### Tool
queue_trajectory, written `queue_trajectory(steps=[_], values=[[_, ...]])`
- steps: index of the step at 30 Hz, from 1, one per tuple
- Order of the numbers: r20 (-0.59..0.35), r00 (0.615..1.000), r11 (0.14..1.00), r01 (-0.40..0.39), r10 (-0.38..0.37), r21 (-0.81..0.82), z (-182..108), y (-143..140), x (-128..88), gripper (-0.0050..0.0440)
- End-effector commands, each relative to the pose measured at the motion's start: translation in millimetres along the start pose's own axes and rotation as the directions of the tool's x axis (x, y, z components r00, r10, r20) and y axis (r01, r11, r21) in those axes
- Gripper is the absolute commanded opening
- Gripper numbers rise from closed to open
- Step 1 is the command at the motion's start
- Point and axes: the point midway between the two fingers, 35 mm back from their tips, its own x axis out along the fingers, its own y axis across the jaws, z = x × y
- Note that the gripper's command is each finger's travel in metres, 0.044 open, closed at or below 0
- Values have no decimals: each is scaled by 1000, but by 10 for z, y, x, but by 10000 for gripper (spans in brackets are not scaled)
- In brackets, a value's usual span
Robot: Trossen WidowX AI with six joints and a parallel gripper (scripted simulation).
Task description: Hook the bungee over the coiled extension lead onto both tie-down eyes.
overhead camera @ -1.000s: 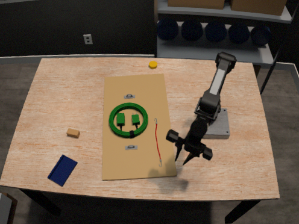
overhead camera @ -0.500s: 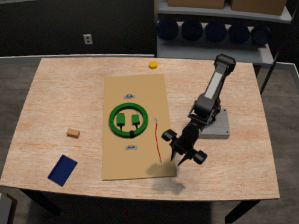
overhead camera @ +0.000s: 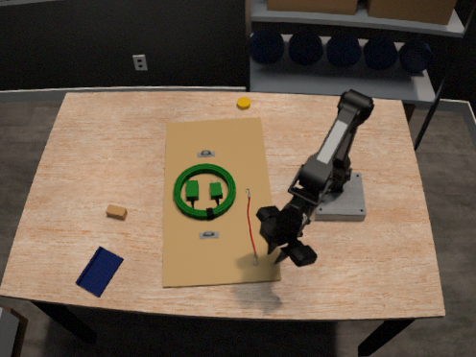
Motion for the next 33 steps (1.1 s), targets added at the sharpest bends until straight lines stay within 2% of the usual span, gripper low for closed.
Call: queue_trajectory(steps=[1, 8, 16, 18, 25, 33], values=[[3, 1000, 998, -5, 5, 66, 76, 7, -30, 150], [-48, 999, 966, 35, -23, 257, 59, -90, 62, 150], [-107, 993, 882, 96, -52, 461, 35, -203, 161, 150], [-107, 993, 882, 96, -52, 461, 35, -203, 161, 150], [-159, 984, 770, 158, -74, 618, 10, -304, 242, 150], [-220, 971, 602, 232, -95, 764, -24, -420, 329, 150]])
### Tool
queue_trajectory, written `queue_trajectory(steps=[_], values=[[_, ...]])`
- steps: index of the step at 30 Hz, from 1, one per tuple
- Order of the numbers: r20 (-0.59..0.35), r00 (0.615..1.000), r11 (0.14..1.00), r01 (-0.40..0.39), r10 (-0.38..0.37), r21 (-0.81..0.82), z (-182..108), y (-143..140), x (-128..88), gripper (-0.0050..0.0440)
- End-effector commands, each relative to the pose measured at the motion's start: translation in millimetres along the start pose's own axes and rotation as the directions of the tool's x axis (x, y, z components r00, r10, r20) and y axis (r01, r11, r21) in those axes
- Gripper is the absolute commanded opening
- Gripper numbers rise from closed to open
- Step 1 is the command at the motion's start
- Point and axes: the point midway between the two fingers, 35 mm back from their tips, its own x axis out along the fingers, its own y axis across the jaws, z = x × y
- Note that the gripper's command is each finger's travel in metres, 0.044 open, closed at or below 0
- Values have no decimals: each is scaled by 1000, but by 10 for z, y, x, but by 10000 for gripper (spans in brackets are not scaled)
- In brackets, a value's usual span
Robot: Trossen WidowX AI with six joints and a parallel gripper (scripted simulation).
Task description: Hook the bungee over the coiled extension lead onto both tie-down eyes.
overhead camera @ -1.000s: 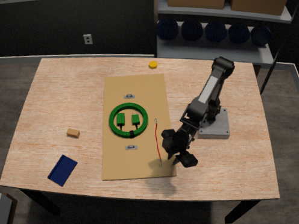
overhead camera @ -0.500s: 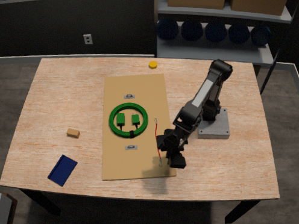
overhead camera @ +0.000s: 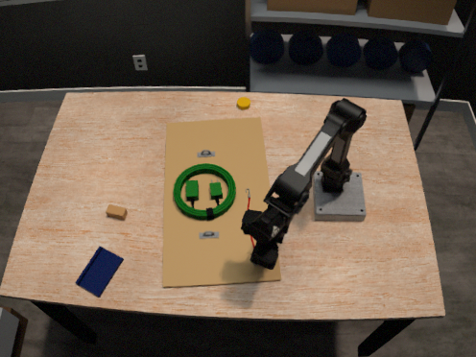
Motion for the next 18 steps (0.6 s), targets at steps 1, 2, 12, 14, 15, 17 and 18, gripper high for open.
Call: queue_trajectory(steps=[1, 2, 12, 14, 15, 17, 18], values=[[-5, 1000, 996, 1, 0, 89, 56, 38, -24, 150], [-5, 1000, 996, 1, 0, 89, 56, 38, -24, 150], [-42, 996, 927, 83, -73, 365, 138, -71, 97, 150], [-51, 995, 903, 100, -87, 417, 154, -93, 120, 150], [-55, 994, 890, 108, -94, 443, 162, -105, 131, 150], [-63, 992, 861, 125, -108, 493, 177, -128, 154, 150], [-63, 992, 861, 125, -108, 493, 177, -128, 154, 150]])
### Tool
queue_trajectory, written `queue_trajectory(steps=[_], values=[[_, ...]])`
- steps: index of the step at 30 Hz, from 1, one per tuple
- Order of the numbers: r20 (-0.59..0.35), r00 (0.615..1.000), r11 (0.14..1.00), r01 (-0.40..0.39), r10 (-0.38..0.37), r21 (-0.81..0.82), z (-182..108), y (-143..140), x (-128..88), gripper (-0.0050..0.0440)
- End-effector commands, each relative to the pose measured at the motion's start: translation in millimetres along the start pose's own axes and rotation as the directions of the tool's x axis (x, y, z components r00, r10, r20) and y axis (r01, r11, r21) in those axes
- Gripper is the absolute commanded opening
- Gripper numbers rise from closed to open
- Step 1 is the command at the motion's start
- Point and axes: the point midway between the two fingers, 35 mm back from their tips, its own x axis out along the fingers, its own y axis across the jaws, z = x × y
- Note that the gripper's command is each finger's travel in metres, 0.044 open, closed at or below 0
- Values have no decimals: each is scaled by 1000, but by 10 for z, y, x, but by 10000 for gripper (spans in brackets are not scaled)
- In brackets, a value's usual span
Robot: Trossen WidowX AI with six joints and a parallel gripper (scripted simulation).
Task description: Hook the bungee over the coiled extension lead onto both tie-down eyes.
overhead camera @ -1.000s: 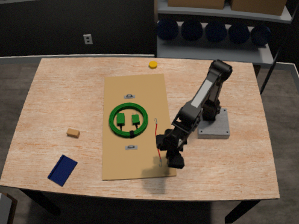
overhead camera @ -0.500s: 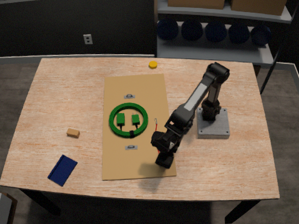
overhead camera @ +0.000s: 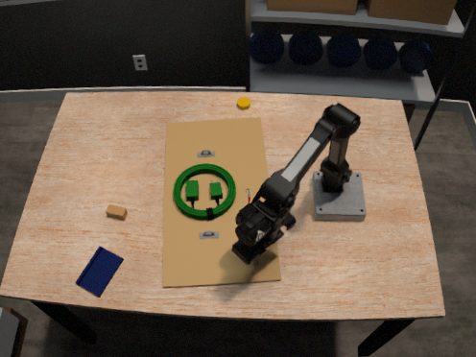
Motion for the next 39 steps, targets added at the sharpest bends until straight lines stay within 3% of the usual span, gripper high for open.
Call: queue_trajectory(steps=[1, 16, 22, 27, 39], values=[[-6, 1000, 998, -4, 5, 66, 24, 56, -39, 150], [-26, 993, 871, 113, -115, 479, 200, -36, 131, 150], [-32, 989, 814, 136, -142, 564, 239, -60, 168, 150], [-32, 988, 800, 140, -150, 583, 246, -67, 181, 150], [-33, 986, 800, 154, -166, 580, 228, -148, 438, 150]])
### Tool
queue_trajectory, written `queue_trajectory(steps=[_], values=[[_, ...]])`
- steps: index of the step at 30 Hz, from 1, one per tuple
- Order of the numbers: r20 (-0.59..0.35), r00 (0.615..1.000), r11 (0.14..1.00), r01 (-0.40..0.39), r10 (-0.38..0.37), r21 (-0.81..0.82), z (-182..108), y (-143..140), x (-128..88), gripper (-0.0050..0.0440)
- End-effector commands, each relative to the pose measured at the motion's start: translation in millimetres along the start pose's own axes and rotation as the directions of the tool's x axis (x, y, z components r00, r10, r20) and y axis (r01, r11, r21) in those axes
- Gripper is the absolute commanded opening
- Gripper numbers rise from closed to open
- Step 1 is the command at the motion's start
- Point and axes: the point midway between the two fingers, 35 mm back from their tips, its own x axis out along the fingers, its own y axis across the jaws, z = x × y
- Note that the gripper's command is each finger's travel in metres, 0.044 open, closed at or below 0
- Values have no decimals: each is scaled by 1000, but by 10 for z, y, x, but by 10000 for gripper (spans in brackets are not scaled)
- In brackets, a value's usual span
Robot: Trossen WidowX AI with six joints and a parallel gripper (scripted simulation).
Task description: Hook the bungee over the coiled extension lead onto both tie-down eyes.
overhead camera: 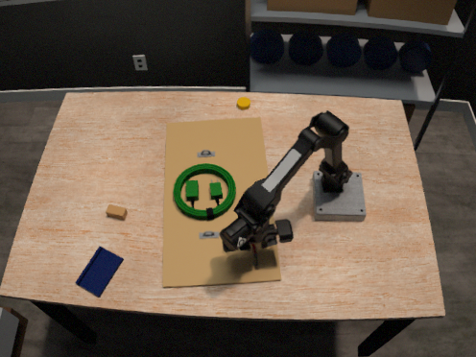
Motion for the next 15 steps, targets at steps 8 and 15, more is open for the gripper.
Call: queue_trajectory(steps=[8, 15], values=[[-4, 1000, 1000, 1, -1, 3, -12, -6, 268, 150], [-4, 1000, 1000, 1, -1, 3, -7, -11, 371, 150]])
